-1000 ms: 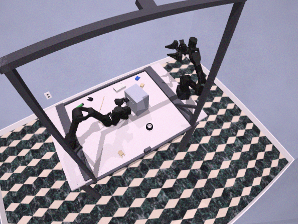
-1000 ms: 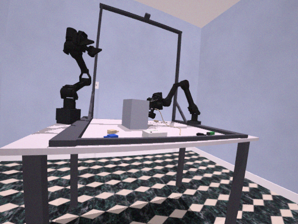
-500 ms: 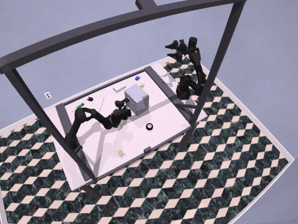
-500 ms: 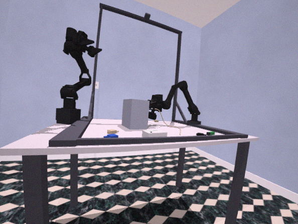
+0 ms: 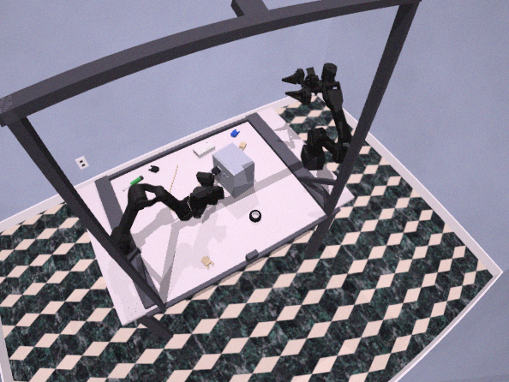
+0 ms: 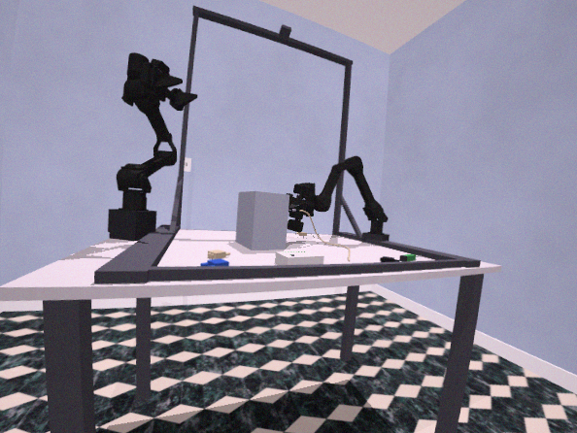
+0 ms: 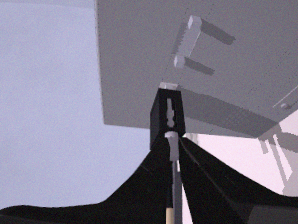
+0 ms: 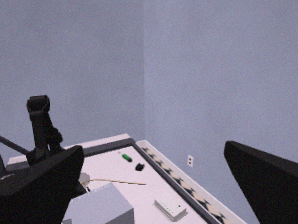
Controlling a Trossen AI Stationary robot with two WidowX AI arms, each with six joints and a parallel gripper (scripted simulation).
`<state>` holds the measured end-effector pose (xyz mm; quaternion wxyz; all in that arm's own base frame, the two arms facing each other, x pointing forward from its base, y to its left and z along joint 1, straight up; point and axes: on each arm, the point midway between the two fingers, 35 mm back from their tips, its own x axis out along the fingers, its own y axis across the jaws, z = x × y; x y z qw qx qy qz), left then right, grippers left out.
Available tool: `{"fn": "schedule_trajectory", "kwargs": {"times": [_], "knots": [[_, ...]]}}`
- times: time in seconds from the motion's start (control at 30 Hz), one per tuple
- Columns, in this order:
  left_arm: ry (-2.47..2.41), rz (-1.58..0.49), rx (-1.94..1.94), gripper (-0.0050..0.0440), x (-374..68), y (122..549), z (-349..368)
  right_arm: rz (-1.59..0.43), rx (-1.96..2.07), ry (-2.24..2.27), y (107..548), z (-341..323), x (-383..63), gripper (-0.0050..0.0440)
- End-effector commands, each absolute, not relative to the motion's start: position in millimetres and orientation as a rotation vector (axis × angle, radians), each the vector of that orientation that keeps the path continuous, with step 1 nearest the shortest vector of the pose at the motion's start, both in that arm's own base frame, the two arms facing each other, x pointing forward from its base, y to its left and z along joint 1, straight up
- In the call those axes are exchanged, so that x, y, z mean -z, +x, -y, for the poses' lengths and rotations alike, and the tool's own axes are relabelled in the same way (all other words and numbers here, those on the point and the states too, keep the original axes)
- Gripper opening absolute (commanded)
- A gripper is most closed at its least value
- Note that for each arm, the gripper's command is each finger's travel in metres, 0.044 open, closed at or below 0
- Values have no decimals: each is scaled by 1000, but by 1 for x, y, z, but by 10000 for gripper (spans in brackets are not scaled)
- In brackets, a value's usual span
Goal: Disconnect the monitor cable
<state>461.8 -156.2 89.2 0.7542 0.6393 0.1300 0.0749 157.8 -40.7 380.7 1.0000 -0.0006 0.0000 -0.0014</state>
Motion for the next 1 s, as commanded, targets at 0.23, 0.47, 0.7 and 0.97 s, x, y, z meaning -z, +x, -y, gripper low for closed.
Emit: {"fn": "schedule_trajectory", "kwargs": {"times": [0.23, 0.47, 0.7, 0.97], "knots": [[1371, -273, -171, 0, -100, 463, 157, 1, 0, -5, 158, 39, -383, 440], [1291, -300, -138, 0, -102, 463, 156, 1, 0, -5, 158, 39, -383, 440], [1228, -318, -112, 0, -103, 463, 156, 1, 0, -5, 158, 39, -383, 440], [1164, -339, -87, 0, -105, 463, 155, 1, 0, -5, 158, 39, -383, 440]]}}
